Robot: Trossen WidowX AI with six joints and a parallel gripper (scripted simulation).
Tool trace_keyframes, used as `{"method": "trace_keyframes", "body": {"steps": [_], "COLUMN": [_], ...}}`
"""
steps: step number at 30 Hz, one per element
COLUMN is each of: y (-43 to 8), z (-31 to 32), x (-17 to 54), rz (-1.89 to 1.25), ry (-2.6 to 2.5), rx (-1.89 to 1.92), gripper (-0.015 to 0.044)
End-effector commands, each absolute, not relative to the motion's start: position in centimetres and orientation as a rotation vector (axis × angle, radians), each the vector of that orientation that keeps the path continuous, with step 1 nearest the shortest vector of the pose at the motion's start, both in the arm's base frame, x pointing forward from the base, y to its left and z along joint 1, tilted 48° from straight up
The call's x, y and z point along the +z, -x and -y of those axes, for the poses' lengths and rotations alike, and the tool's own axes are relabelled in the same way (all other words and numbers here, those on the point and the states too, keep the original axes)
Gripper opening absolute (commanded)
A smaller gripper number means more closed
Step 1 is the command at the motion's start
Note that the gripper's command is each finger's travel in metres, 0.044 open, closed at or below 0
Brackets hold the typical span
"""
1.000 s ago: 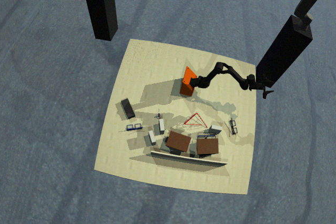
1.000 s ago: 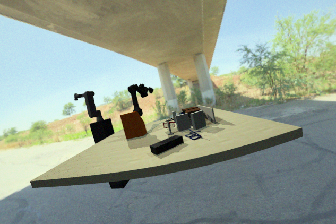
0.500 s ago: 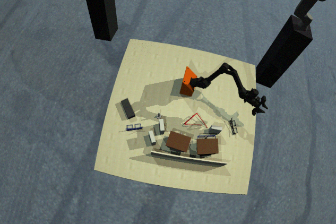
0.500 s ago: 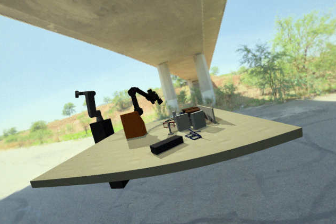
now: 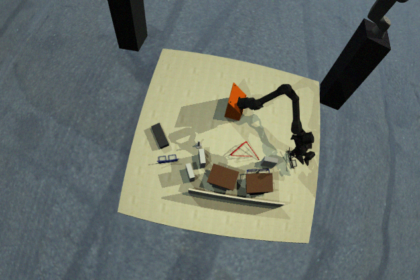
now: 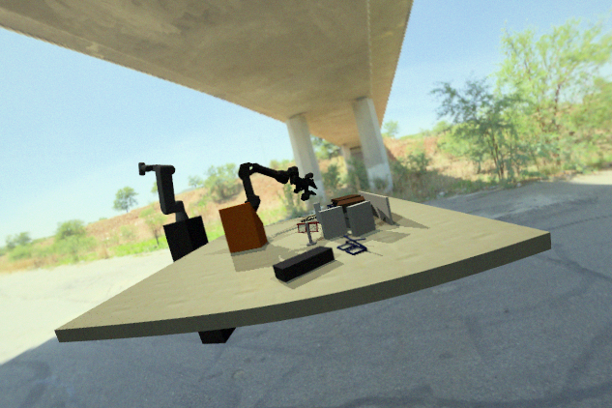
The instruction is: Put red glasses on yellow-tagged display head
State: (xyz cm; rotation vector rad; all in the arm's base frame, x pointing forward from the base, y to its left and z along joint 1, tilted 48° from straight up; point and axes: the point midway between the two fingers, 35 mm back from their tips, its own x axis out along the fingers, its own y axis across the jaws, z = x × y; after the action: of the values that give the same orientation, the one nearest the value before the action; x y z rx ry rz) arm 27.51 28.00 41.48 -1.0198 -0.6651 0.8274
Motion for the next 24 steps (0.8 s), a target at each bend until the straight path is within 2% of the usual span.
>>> {"method": "trace_keyframes", "body": {"steps": [1,10,15,24], "y": [-31.1,-35.3,-35.8,-34.0], "z": [-26.1,-19.9,-18.2,-13.0], "x": [36.0,28.2,24.8,15.0], "rz": [0.405,-0.035,-0.215,-0.792], "ry": [0.949,0.715,0.587,0.077], "rx": [0.896,0.877,0.883,0.810], "gripper": [0.0200,0.0200,0.0200,0.0200]}}
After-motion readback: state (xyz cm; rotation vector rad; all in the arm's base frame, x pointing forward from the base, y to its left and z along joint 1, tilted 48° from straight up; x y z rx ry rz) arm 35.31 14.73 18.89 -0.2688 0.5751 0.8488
